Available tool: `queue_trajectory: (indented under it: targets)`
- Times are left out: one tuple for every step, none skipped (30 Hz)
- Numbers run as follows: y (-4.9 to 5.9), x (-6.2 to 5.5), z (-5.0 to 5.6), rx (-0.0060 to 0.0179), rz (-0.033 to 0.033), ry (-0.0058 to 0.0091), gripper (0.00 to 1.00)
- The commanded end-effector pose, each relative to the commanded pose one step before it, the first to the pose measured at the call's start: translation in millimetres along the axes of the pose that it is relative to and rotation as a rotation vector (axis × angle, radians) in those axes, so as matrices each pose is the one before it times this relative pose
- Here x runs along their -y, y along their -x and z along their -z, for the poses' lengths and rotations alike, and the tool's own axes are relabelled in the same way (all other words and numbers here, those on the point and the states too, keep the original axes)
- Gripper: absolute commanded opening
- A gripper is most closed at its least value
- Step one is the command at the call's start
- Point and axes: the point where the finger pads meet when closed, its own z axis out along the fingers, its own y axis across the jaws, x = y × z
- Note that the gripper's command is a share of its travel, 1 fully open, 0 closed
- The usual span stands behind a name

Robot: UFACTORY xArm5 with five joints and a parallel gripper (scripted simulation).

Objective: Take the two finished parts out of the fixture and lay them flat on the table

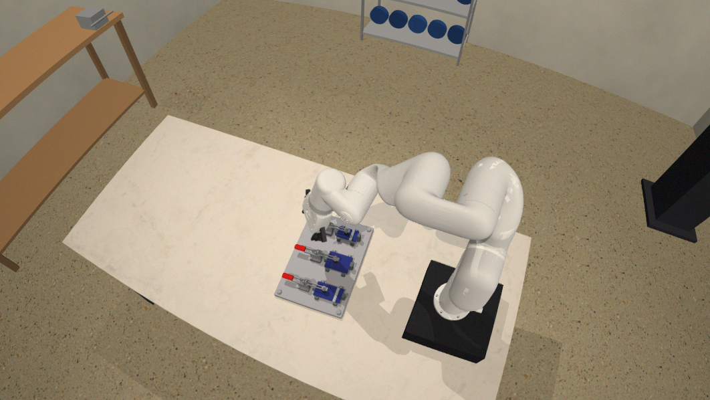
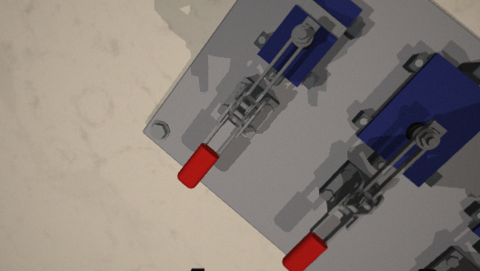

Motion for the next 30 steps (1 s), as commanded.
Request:
queue_trajectory:
  targets:
    - [12.57,-33.9,12.1,-0.0374,-0.15573,0.05594,1.0]
    - [0.0,0.0,0.0,0.0,0.0,0.0,1.0]
    - [0.0,0.0,0.0,0.0,0.0,0.0,1.0]
    - [0.98,-13.46,3.44,-0.01618,-0.05418,0.01666,1.0]
    - [0.0,0.0,0.0,0.0,0.0,0.0,1.0]
    - [0.0,0.0,0.0,0.0,0.0,0.0,1.0]
    - [-0.32,-12.99,3.26,-0.0171,-0.05229,0.0144,1.0]
    - [0.0,0.0,0.0,0.0,0.0,0.0,1.0]
    - [-1.47,-12.34,3.06,-0.0176,-0.05011,0.01212,1.0]
    - [0.0,0.0,0.0,0.0,0.0,0.0,1.0]
    - [0.0,0.0,0.0,0.0,0.0,0.0,1.0]
    - [-2.44,-11.53,2.85,-0.01769,-0.04767,0.0099,1.0]
    - [0.0,0.0,0.0,0.0,0.0,0.0,1.0]
    - [-3.21,-10.61,2.63,-0.01741,-0.04497,0.00781,1.0]
    - [0.0,0.0,0.0,0.0,0.0,0.0,1.0]
    - [0.0,0.0,0.0,0.0,0.0,0.0,1.0]
    - [-3.78,-9.62,2.4,-0.01681,-0.04204,0.00592,1.0]
    - [-4.15,-8.6,2.17,-0.01592,-0.03893,0.00425,1.0]
    - [0.0,0.0,0.0,0.0,0.0,0.0,1.0]
    - [0.0,0.0,0.0,0.0,0.0,0.0,1.0]
    - [-4.33,-7.57,1.94,-0.0148,-0.03565,0.00284,1.0]
    - [-4.34,-6.57,1.71,-0.01352,-0.03225,0.00169,1.0]
    - [0.0,0.0,0.0,0.0,0.0,0.0,1.0]
    - [-4.19,-5.62,1.49,-0.01212,-0.02876,0.00079,1.0]
    - [0.0,0.0,0.0,0.0,0.0,0.0,1.0]
    - [-3.92,-4.72,1.28,-0.01065,-0.02523,0.00014,1.0]
    - [-3.54,-3.9,1.08,-0.00916,-0.02171,-0.00029,1.0]
    - [-3.1,-3.16,0.89,-0.00768,-0.01825,-0.00054,1.0]
    - [-2.61,-2.49,0.72,-0.00626,-0.01491,-0.00064,1.0]
    - [-2.1,-1.91,0.56,-0.00491,-0.01173,-0.00063,1.0]
